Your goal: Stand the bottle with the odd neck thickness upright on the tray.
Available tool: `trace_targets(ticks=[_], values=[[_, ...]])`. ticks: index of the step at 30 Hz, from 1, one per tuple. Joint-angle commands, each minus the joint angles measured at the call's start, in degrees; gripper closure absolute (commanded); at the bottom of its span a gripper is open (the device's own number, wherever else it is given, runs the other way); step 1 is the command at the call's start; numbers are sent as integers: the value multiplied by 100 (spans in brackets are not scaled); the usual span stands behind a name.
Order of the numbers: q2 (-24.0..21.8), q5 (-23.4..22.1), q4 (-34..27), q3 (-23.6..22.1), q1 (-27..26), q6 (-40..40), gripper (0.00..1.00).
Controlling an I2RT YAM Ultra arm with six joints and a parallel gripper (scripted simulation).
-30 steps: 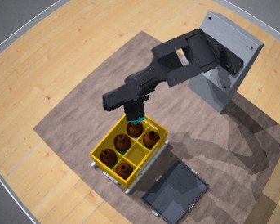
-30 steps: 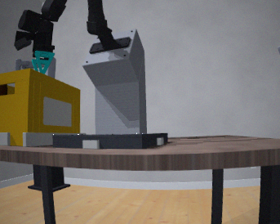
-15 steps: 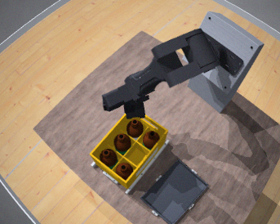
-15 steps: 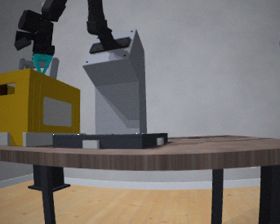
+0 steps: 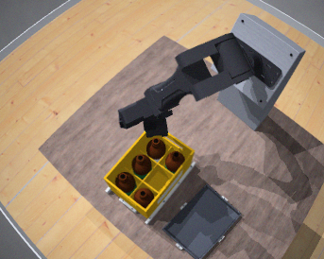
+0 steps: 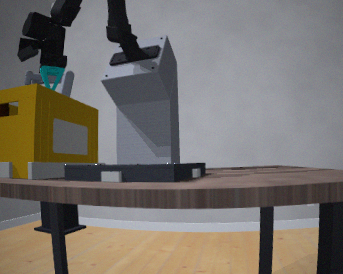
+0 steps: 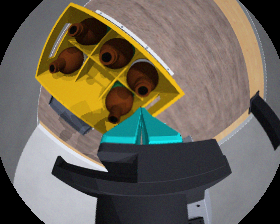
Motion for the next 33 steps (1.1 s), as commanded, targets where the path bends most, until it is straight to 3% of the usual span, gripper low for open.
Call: trace_targets(ticks=[1,19,22,26,28,30,33], values=[[-158,-3,-77,-27,-113,-37,100],[-161,19,-72,-55,-103,-22,100],[-312,312,98,-255,356,216,100],[-805,1063,215,-704,1395,792,100],[-805,1063,215,-704,1395,792,100],[-1066,1548,280,-909,1948,1117,100],[-1169,1831,306,-994,2215,1267,100]])
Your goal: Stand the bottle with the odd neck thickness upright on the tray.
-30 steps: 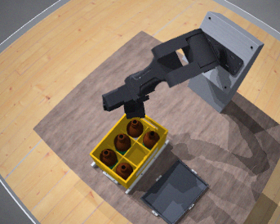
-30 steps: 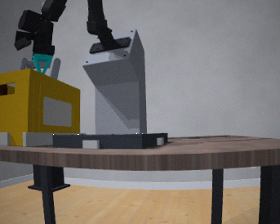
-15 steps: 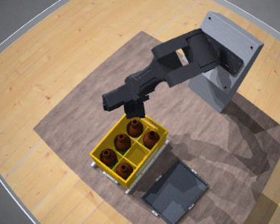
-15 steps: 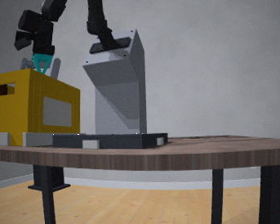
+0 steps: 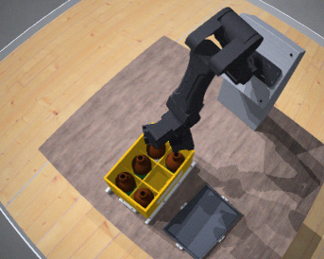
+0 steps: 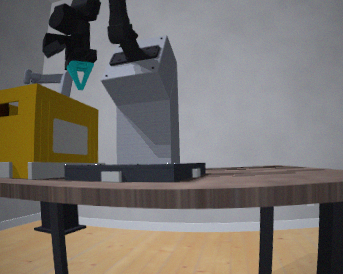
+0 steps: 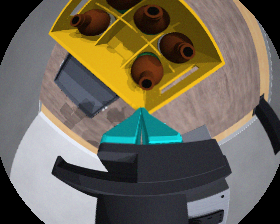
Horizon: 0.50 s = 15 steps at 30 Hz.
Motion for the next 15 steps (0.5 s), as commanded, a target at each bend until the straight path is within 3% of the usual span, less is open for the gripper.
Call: trace_targets(ticks=[1,3,15], values=[[-200,583,165,-104,189,365,39],[-173,628,157,92,219,388,39],[-140,675,163,99,218,388,39]])
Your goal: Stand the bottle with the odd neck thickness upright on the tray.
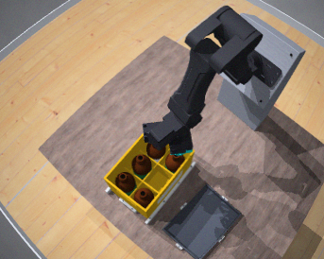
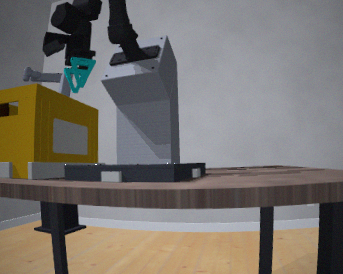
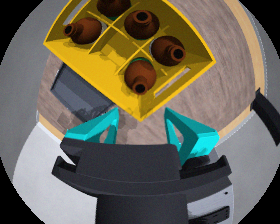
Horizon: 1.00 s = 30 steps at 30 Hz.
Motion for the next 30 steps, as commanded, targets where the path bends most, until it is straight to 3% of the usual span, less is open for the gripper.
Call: trace_targets(ticks=[1,30], values=[[-85,69,106,127,41,54,39],[100,77,150,128,71,54,39]])
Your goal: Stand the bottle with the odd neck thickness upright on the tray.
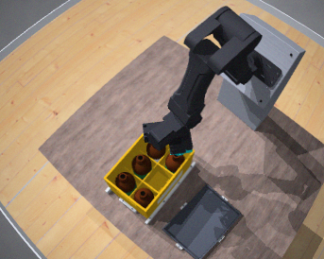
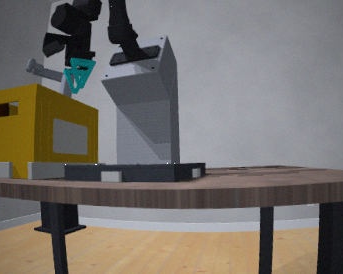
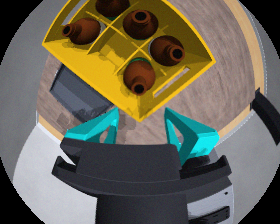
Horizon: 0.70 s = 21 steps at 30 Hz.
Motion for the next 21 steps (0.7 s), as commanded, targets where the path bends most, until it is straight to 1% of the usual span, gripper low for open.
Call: trace_targets(ticks=[1,2,4,21], values=[[48,47,117,128,71,45,39],[-114,44,130,127,70,44,39],[90,52,159,128,77,49,39],[540,104,600,152,139,85,39]])
